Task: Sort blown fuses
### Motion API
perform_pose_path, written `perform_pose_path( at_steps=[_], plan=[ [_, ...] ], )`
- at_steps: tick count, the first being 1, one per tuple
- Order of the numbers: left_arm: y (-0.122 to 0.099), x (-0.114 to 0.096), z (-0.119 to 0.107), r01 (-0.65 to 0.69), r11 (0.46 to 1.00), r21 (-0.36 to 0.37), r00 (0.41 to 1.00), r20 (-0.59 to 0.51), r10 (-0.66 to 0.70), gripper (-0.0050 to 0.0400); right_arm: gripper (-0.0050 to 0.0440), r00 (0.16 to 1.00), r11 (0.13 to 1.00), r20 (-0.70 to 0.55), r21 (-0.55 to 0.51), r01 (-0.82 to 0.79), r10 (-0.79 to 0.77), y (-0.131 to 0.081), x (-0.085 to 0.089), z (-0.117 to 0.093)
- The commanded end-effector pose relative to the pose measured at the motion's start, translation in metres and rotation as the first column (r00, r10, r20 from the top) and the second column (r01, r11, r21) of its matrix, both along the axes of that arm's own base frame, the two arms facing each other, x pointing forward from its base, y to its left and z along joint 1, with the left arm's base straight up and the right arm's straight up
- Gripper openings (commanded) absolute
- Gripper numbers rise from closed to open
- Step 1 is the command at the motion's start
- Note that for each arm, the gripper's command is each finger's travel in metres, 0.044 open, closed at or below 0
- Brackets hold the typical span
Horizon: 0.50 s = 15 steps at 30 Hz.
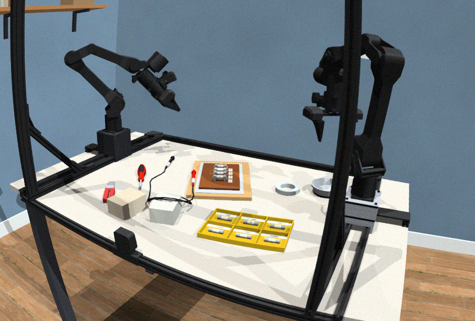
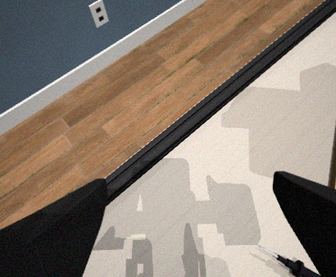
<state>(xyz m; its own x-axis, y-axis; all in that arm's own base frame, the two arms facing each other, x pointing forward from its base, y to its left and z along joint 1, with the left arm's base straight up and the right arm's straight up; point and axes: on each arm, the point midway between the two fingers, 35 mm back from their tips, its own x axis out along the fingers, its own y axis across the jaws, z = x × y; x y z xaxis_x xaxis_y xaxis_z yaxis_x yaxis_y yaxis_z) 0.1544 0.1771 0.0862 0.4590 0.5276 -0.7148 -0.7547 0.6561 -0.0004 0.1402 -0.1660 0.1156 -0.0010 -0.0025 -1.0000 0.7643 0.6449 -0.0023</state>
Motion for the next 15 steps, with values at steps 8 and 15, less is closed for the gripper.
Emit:
perform_pose_path(
  at_steps=[8,15],
  plan=[
    [-0.0016,-0.0018,0.0123,-0.005,0.993,-0.117,0.995,-0.102,-0.007,0.04,0.04,1.0,1.0,0.012,-0.01,0.0,0.0,-0.0035,0.003,0.0047],
    [-0.0015,-0.0017,0.0116,-0.02,0.975,-0.22,0.981,-0.191,-0.023,0.04,0.04,1.0,1.0,0.012,-0.01,0.0,0.0,-0.0035,0.003,0.0047]
  ],
)
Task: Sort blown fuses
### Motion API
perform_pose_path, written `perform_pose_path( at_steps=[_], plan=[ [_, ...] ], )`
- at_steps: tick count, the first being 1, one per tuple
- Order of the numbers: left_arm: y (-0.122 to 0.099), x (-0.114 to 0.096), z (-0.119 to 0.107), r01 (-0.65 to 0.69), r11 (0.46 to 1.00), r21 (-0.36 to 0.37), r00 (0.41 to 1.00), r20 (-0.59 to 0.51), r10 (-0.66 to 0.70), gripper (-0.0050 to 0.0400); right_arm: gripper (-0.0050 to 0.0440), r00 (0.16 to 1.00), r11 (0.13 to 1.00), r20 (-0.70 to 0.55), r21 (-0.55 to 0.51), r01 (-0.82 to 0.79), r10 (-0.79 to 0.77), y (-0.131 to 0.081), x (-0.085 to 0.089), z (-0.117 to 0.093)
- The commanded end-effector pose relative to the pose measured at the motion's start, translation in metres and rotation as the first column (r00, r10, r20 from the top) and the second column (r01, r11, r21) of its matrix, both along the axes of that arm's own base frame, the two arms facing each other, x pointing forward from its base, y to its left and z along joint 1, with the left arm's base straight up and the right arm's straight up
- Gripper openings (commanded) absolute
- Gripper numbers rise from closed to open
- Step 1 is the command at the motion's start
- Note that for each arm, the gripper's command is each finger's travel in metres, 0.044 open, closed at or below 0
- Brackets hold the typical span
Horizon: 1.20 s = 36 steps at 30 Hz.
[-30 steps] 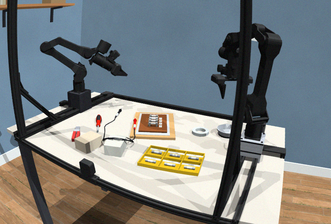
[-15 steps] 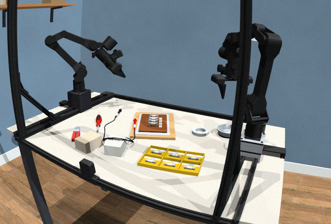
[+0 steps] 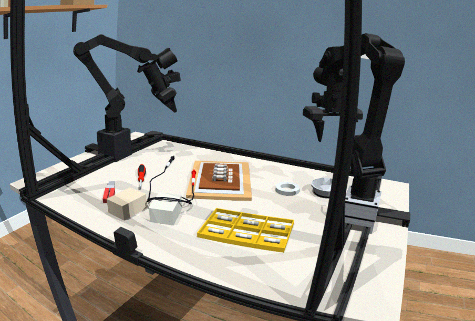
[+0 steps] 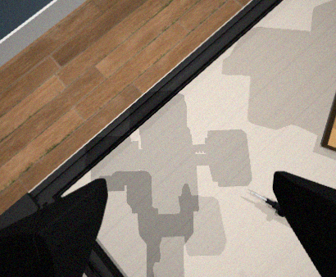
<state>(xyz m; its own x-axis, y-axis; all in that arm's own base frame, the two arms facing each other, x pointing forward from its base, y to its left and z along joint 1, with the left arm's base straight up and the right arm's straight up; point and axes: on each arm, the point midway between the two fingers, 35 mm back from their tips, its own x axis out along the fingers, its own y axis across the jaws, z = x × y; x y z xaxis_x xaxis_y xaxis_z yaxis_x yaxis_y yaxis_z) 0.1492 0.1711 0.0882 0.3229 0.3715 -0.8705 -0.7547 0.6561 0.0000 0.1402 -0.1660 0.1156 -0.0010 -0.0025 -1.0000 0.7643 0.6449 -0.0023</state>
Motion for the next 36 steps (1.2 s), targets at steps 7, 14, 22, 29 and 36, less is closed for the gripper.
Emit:
perform_pose_path(
  at_steps=[7,14,22,29,36],
  plan=[
    [-0.0016,-0.0019,0.0157,0.0,0.998,-0.065,0.998,-0.056,-0.003,0.04,0.04,1.0,1.0,0.012,-0.01,0.0,0.0,-0.0035,0.003,0.0047],
    [-0.0016,-0.0018,0.0153,-0.005,0.993,-0.118,0.995,-0.102,-0.007,0.04,0.04,1.0,1.0,0.012,-0.01,0.0,0.0,-0.0035,0.003,0.0047],
    [-0.0015,-0.0018,0.015,-0.01,0.987,-0.163,0.99,-0.14,-0.013,0.04,0.04,1.0,1.0,0.012,-0.01,0.0,0.0,-0.0035,0.003,0.0047],
    [-0.0015,-0.0018,0.0147,-0.019,0.977,-0.214,0.983,-0.185,-0.021,0.04,0.04,1.0,1.0,0.012,-0.01,0.0,0.0,-0.0035,0.003,0.0047],
    [-0.0015,-0.0018,0.0143,-0.03,0.964,-0.264,0.973,-0.228,-0.032,0.04,0.04,1.0,1.0,0.012,-0.01,0.0,0.0,-0.0035,0.003,0.0047]
  ],
)
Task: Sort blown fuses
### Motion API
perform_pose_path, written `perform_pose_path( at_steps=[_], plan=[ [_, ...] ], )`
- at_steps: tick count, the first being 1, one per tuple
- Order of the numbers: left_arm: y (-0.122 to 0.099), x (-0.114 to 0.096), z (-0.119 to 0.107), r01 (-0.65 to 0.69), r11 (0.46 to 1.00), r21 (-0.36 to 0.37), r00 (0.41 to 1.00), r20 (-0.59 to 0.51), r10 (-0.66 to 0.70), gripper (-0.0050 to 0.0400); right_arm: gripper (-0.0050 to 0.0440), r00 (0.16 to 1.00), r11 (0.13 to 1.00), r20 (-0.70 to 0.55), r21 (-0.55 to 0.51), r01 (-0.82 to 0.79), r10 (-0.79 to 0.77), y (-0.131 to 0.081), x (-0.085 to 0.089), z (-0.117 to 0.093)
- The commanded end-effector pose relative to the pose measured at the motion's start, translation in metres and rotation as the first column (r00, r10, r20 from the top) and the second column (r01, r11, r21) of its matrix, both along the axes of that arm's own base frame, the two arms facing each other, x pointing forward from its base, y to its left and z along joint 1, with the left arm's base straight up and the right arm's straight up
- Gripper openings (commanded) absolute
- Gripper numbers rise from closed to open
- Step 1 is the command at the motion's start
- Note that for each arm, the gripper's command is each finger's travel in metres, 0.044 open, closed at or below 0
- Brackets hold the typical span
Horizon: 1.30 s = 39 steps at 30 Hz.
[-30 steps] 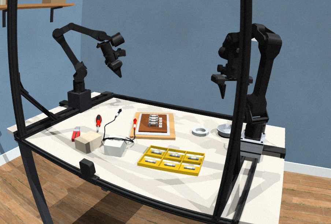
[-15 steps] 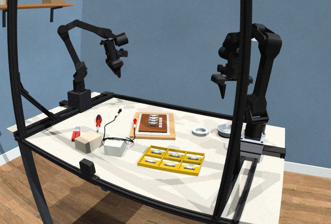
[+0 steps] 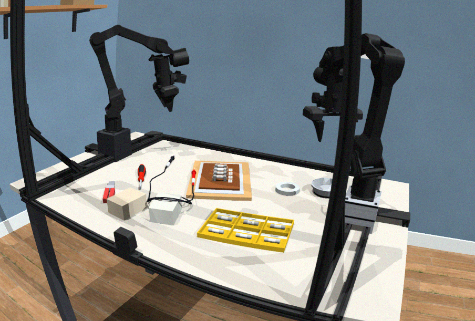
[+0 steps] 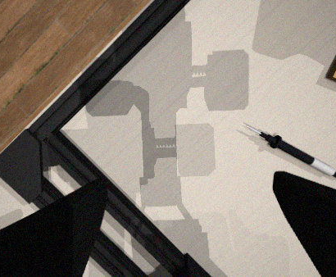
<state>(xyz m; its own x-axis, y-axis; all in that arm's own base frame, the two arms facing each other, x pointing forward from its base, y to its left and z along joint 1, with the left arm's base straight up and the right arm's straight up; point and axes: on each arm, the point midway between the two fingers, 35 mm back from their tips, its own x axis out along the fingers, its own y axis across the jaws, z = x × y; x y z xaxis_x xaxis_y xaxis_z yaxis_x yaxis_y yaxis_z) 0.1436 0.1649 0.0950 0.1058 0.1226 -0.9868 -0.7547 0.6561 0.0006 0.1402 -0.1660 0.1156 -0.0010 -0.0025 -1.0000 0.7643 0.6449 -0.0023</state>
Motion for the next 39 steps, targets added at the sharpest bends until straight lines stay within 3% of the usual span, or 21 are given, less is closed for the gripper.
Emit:
perform_pose_path(
  at_steps=[1,16,17,39],
  plan=[
    [0.005,0.004,0.007,0.001,1.0,-0.012,1.0,-0.009,-0.001,0.04,0.04,1.0,1.0,0.012,-0.01,0.0,0.0,-0.004,0.003,0.005],
    [0.005,0.004,0.007,-0.004,0.994,-0.11,0.996,-0.094,-0.006,0.04,0.04,1.0,1.0,0.012,-0.01,0.0,0.0,-0.004,0.003,0.005],
    [0.002,0.002,0.004,-0.004,0.995,-0.095,0.997,-0.083,-0.004,0.0089,0.04,1.0,1.0,0.012,-0.01,0.0,0.0,-0.004,0.003,0.005],
    [-0.039,0.048,-0.016,0.353,0.93,-0.103,0.927,-0.096,-0.362,0.0089,0.04,1.0,1.0,0.012,-0.01,0.0,0.0,-0.004,0.003,0.005]
  ],
)
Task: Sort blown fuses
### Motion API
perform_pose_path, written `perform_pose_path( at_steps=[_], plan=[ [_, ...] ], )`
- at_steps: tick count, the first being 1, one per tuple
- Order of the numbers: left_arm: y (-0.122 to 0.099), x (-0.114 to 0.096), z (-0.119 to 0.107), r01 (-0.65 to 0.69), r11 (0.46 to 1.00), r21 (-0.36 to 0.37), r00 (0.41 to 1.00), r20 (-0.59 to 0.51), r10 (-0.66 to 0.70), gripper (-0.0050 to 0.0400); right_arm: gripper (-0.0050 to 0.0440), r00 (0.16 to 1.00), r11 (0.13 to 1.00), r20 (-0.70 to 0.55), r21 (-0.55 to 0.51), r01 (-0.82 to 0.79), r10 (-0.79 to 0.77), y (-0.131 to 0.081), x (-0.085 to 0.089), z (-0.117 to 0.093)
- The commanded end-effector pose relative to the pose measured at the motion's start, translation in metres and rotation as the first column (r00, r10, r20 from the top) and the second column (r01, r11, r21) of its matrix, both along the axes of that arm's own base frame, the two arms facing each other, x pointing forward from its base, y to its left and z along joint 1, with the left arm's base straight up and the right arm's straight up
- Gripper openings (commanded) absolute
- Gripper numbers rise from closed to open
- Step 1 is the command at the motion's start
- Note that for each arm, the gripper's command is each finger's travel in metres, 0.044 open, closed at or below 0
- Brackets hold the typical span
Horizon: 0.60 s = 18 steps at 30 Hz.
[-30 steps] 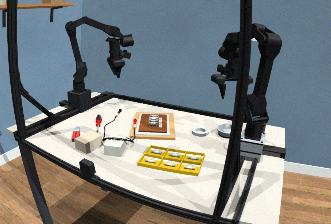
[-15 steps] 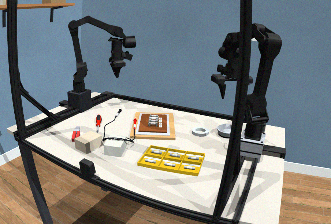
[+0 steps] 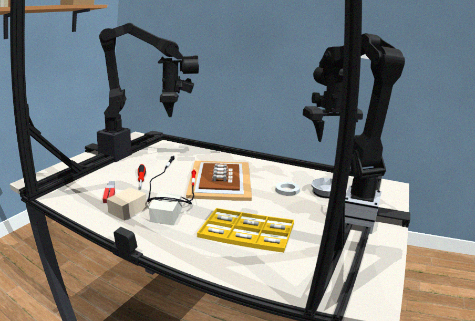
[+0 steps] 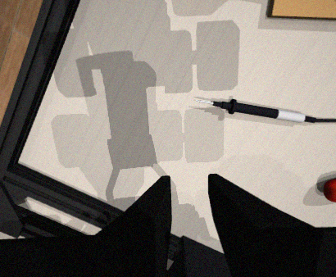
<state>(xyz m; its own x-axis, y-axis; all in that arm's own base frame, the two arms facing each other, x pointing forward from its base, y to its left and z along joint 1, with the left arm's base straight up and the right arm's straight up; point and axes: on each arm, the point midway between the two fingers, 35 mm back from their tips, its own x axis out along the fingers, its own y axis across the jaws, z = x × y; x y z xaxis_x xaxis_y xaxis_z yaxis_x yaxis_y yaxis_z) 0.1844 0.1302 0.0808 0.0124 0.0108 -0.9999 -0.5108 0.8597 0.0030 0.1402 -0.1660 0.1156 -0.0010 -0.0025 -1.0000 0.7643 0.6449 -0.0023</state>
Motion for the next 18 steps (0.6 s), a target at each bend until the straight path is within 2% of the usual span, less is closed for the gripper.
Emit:
perform_pose_path(
  at_steps=[1,13,18],
  plan=[
    [-0.007,0.01,-0.002,0.069,0.998,0.006,0.998,0.005,-0.069,0.0089,0.04,1.0,1.0,0.012,-0.01,0.0,0.0,-0.004,0.003,0.005],
    [-0.032,0.045,-0.009,0.304,0.953,0.016,0.953,0.013,-0.304,0.0089,0.04,1.0,1.0,0.012,-0.01,0.0,0.0,-0.004,0.003,0.005],
    [-0.039,0.053,-0.012,0.361,0.933,0.016,0.933,0.011,-0.361,0.0089,0.04,1.0,1.0,0.012,-0.01,0.0,0.0,-0.004,0.003,0.005]
  ],
)
